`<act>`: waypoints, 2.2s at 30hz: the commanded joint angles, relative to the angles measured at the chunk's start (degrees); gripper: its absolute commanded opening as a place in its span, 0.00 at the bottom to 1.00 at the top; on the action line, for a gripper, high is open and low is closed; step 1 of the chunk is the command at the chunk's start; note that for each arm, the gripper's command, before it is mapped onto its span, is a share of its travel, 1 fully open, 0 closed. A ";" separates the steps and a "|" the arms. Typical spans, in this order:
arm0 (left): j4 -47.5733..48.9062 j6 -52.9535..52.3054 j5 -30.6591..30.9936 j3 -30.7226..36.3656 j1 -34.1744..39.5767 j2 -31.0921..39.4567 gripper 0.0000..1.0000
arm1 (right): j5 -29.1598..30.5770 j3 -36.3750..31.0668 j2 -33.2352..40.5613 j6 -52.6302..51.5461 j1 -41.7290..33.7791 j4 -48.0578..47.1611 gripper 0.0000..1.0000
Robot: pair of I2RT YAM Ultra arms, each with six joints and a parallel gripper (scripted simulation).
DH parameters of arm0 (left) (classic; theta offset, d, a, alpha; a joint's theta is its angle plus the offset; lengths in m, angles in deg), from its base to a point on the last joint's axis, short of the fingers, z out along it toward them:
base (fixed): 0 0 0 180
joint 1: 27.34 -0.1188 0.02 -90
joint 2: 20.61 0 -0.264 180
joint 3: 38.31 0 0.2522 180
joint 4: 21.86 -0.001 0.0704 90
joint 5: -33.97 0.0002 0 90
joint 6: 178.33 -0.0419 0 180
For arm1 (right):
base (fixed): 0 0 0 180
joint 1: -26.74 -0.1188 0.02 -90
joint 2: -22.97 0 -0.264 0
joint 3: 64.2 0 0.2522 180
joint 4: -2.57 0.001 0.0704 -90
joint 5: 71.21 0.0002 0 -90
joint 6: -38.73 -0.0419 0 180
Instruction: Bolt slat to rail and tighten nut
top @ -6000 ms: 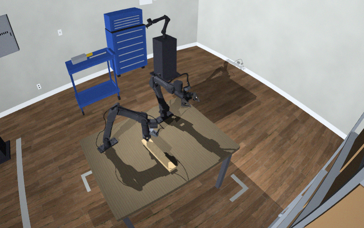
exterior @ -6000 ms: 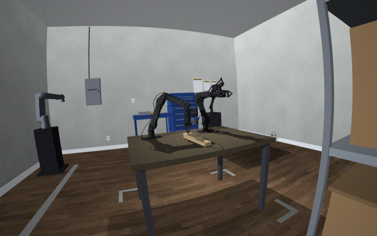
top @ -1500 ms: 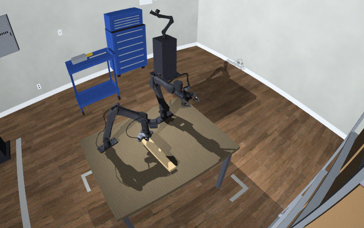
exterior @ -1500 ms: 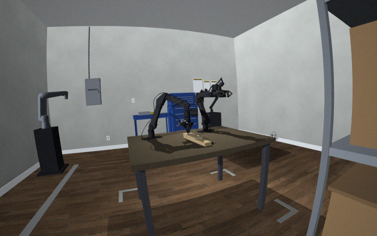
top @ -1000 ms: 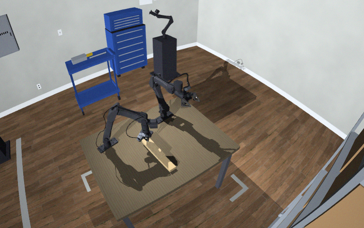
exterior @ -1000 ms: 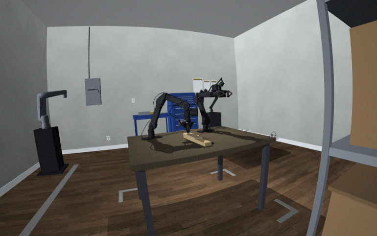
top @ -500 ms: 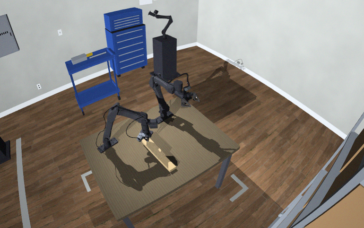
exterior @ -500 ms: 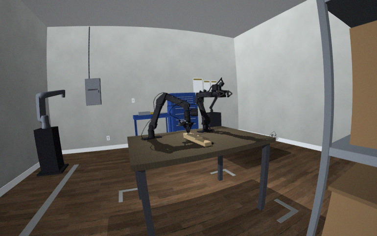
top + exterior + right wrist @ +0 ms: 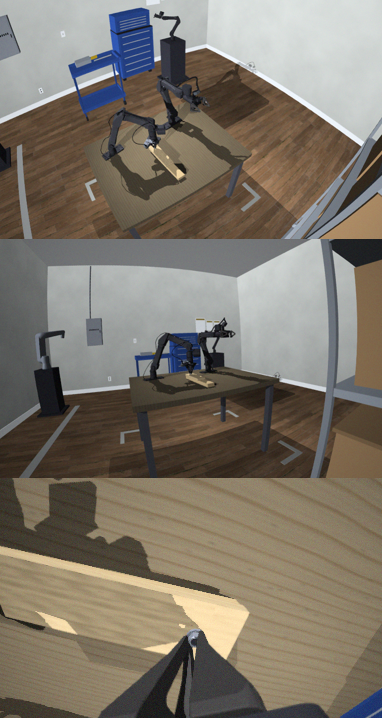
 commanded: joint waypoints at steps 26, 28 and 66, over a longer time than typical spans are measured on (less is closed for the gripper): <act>0.41 -0.17 0.64 -0.20 -0.34 0.83 1.00 | -0.18 0.31 0.07 -0.17 -0.26 0.45 0.12; 0.41 -0.17 0.64 -0.20 -0.34 0.83 1.00 | -0.18 0.33 0.08 -0.17 -0.26 0.48 0.12; 0.41 -0.17 0.64 -0.20 -0.34 0.83 1.00 | -0.18 1.05 0.31 -0.19 -0.26 1.41 0.12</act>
